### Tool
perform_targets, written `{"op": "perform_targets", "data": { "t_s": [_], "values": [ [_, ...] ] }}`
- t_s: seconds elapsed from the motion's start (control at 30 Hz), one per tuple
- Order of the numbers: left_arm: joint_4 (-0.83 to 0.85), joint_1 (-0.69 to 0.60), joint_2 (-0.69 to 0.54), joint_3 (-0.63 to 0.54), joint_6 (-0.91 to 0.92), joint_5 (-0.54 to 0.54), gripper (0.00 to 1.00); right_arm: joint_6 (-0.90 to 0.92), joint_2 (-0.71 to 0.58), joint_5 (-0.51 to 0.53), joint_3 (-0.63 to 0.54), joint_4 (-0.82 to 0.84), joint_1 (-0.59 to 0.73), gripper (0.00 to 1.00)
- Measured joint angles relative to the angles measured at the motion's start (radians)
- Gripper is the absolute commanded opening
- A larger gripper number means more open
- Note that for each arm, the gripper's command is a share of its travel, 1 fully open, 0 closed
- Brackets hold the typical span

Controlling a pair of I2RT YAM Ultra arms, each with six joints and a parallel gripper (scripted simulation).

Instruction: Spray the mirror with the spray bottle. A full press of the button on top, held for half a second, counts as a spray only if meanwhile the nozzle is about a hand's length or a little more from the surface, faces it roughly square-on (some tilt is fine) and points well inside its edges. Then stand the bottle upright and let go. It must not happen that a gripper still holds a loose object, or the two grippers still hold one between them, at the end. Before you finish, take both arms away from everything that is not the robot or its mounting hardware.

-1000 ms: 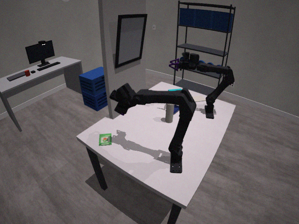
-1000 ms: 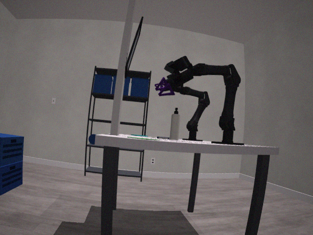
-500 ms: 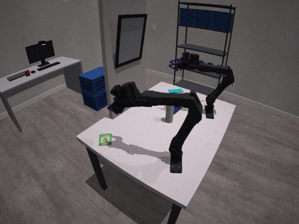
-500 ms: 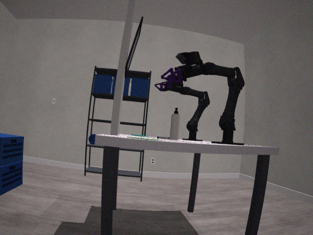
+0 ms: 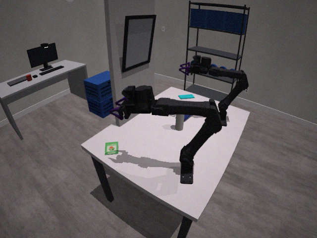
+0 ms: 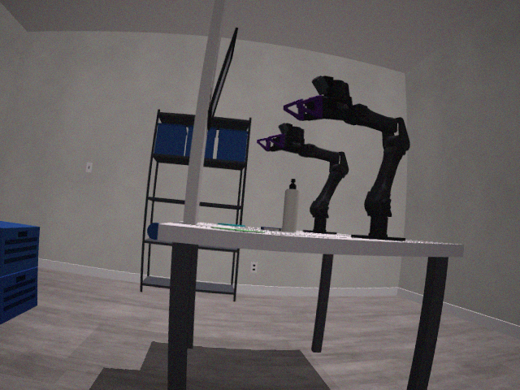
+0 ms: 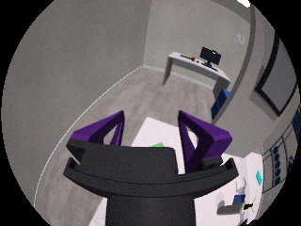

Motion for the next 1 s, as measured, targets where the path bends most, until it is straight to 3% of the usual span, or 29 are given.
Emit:
{"op": "perform_targets", "data": {
  "t_s": [0.43, 0.47, 1.0],
  "values": [
    [0.122, 0.084, -0.086, -0.042, 0.111, -0.091, 0.73, 0.0, 0.0, 0.0, 0.0, 0.0, -0.001, 1.0],
    [0.123, 0.085, -0.088, -0.042, 0.111, -0.091, 0.73, 0.0, 0.0, -0.001, 0.0, 0.0, -0.001, 0.74],
    [0.131, 0.084, -0.1, -0.042, 0.107, -0.092, 0.73, 0.0, 0.0, -0.001, 0.0, 0.0, -0.001, 0.74]
  ]
}}
